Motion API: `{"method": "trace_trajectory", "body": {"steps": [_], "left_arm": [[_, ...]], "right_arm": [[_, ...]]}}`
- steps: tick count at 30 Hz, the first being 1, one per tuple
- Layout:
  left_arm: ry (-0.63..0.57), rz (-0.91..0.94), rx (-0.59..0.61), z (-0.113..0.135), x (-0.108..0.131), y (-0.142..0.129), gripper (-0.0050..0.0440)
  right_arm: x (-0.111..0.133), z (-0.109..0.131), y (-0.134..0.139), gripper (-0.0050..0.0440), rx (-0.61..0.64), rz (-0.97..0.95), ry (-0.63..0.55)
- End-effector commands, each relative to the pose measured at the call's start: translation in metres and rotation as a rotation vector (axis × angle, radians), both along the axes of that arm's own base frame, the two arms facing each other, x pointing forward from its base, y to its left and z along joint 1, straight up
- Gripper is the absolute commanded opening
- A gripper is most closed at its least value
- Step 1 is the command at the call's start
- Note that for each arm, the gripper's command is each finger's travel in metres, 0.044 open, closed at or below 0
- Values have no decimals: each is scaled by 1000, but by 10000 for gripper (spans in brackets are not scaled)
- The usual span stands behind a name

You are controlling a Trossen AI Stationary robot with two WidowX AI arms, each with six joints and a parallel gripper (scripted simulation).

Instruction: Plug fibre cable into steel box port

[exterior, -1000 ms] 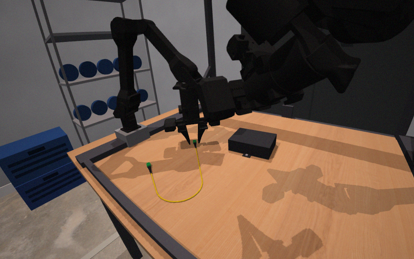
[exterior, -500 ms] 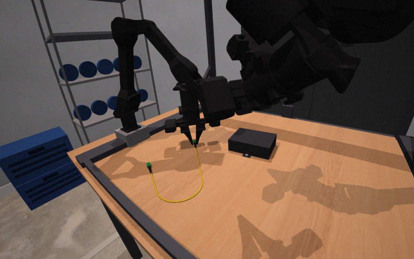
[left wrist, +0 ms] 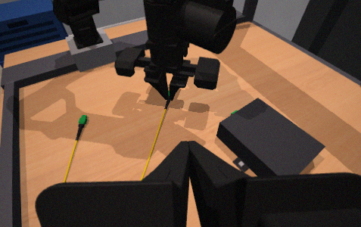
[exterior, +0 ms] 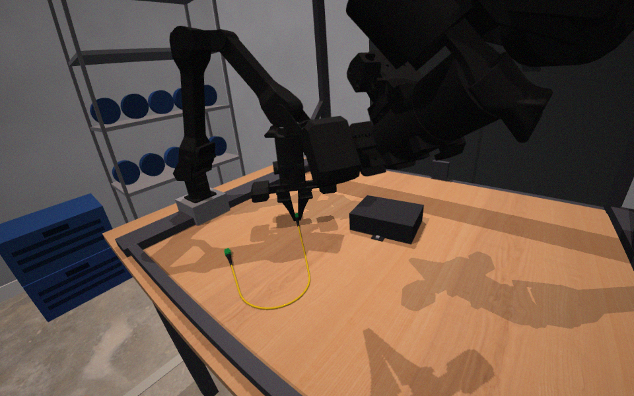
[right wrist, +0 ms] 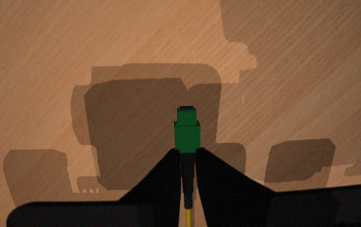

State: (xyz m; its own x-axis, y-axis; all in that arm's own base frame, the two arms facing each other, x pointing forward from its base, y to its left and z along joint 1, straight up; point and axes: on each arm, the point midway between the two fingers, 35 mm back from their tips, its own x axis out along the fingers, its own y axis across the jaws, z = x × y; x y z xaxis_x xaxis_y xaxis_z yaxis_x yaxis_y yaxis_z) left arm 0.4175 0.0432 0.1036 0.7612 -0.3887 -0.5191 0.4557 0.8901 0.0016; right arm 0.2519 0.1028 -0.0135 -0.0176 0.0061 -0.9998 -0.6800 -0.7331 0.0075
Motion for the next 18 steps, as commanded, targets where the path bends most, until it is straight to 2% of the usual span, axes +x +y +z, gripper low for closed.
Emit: {"method": "trace_trajectory", "body": {"steps": [1, 4, 10, 18], "left_arm": [[-22, 0, 7, 9, 2, 1, -50], [-22, 0, 7, 9, 2, 1, -50], [-22, 0, 7, 9, 2, 1, -50], [-22, 0, 7, 9, 2, 1, -50]], "right_arm": [[10, 31, 4, 0, 15, 1, -51], [9, 52, 3, 0, 15, 1, -52], [11, 45, 8, 0, 8, -1, -33], [42, 32, 52, 0, 12, -1, -35]]}}
